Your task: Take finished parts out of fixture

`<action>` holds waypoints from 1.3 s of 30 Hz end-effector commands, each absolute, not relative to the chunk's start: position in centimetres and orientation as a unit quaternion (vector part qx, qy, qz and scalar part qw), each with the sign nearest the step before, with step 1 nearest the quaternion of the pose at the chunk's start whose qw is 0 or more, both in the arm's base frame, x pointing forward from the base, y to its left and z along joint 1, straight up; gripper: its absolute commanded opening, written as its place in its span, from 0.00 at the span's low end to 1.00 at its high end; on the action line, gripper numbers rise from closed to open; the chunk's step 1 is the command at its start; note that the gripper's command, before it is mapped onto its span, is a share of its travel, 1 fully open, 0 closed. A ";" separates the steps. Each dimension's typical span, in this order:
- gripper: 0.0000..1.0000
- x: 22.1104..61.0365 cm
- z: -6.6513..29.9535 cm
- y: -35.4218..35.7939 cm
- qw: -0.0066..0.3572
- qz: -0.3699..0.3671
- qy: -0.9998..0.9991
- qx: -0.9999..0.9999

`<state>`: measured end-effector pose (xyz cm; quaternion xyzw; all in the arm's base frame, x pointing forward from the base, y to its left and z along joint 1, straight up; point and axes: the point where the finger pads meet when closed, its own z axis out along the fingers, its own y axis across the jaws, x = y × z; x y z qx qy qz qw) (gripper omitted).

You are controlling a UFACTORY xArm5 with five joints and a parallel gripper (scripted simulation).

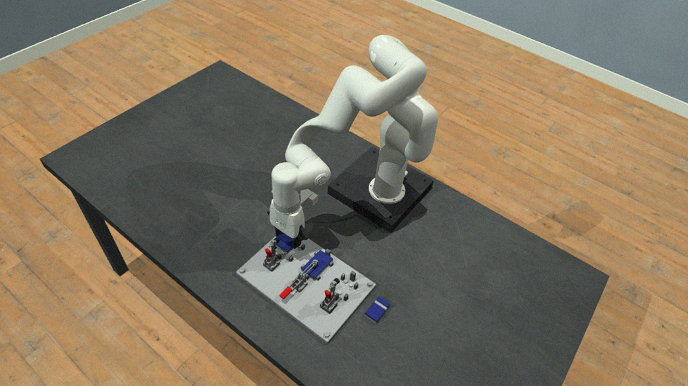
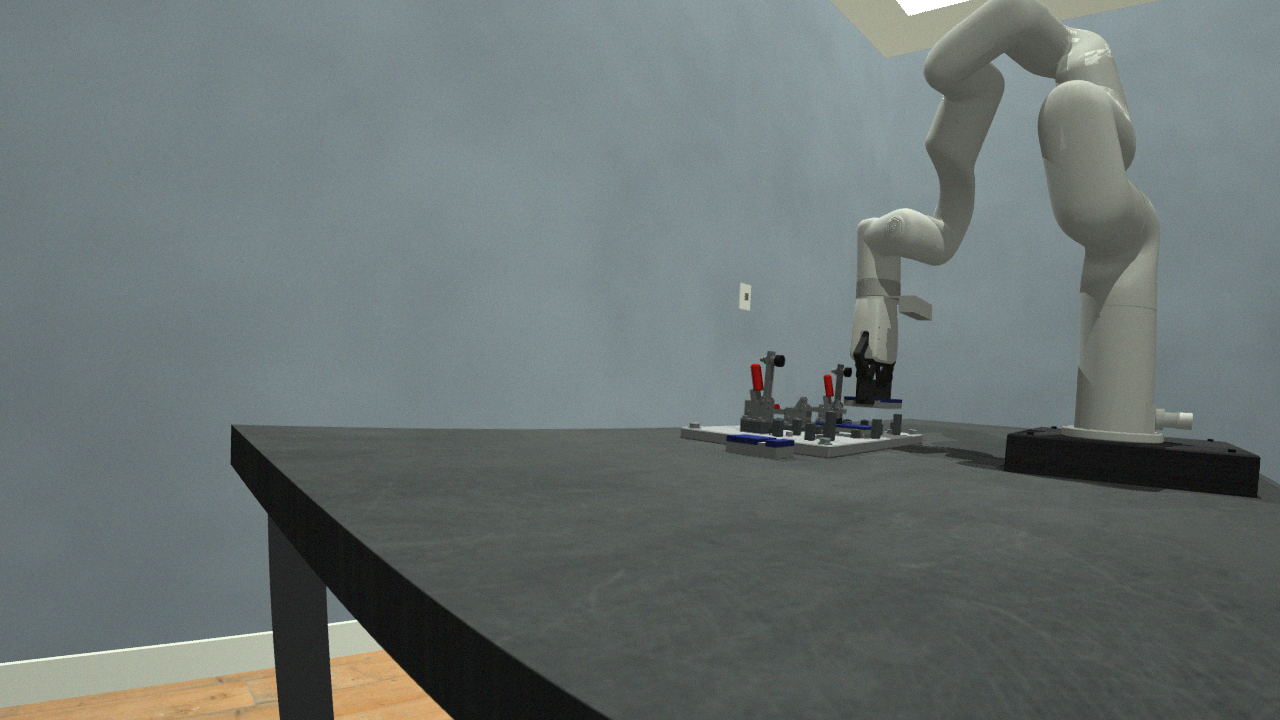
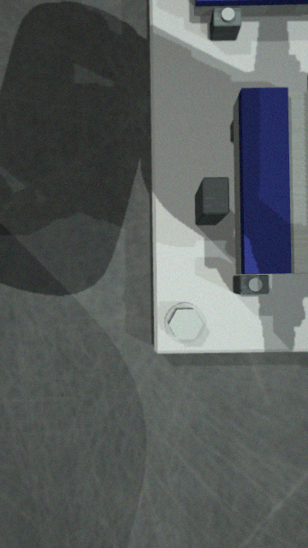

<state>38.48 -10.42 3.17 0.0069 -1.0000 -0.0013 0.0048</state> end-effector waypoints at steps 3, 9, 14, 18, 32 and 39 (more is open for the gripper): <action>0.00 38.6 3.4 -10.5 0.003 -0.001 -1.000 0.007; 0.00 38.6 3.4 -10.5 0.003 -0.001 -1.000 0.007; 0.00 38.6 3.6 -10.5 0.003 -0.001 -1.000 0.007; 0.00 38.4 4.1 -10.5 0.003 -0.001 -1.000 0.007; 0.00 37.9 6.4 -10.5 0.003 -0.001 -1.000 0.007; 0.00 37.8 6.8 -10.5 0.003 -0.001 -1.000 0.007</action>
